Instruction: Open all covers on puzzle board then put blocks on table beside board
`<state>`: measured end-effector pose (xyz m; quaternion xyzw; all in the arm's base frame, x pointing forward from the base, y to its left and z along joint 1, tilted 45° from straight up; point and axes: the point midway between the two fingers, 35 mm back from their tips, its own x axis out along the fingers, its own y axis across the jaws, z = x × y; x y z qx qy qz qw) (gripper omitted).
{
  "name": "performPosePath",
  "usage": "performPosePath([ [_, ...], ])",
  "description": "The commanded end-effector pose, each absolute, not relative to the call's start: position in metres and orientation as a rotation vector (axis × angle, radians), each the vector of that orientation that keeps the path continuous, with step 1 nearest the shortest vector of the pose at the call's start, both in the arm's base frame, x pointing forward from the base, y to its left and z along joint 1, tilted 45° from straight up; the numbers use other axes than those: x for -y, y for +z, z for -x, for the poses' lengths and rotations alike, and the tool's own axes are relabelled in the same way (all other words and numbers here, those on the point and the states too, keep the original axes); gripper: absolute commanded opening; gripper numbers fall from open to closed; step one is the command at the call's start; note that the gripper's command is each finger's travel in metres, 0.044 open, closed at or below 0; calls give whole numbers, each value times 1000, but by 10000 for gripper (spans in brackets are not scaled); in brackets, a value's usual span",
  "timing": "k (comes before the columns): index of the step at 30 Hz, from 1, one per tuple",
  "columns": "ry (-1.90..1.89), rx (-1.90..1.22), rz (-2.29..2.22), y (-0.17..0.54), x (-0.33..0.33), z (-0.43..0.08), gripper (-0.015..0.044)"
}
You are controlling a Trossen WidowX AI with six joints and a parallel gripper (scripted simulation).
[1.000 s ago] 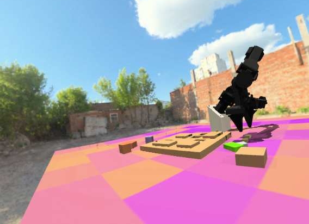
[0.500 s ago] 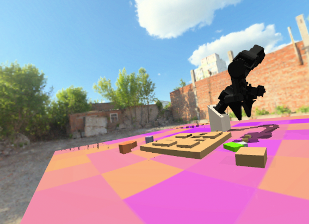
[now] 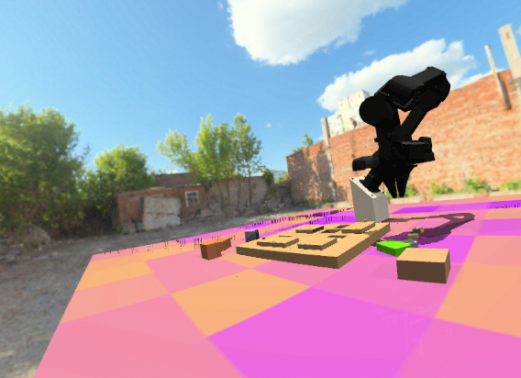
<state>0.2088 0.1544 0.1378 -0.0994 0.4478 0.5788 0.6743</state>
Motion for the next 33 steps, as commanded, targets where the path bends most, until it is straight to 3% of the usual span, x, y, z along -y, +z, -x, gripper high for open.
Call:
performPosePath([
  [1, 1201, -1115, 108, 134, -147, -226, 0],
  [33, 852, -1383, -249, 60, -51, -340, 0],
])
